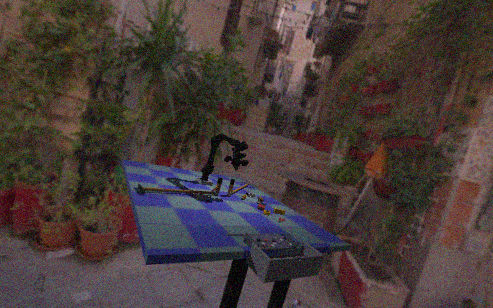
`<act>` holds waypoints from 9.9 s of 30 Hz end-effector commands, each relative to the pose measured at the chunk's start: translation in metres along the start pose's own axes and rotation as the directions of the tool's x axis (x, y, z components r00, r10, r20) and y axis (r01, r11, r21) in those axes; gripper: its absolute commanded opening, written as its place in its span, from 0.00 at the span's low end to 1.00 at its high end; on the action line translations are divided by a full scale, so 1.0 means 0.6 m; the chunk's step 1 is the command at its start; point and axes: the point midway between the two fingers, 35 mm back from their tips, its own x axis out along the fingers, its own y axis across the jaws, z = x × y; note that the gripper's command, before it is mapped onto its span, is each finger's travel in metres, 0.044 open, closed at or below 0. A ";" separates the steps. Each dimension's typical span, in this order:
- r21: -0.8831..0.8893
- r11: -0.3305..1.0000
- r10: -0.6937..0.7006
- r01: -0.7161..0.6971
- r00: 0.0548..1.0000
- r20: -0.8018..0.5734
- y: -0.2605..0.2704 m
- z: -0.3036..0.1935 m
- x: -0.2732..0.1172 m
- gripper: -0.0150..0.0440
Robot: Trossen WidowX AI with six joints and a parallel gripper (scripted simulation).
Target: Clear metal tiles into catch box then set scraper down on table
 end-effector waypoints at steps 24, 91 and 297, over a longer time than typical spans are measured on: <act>-0.262 0.936 0.081 -0.234 0.869 -0.488 -0.041 -0.137 -0.016 0.25; -0.255 0.941 0.074 -0.221 0.872 -0.483 -0.018 -0.252 0.121 0.25; -0.523 0.786 0.006 -0.331 0.849 -0.528 0.047 -0.101 0.036 0.25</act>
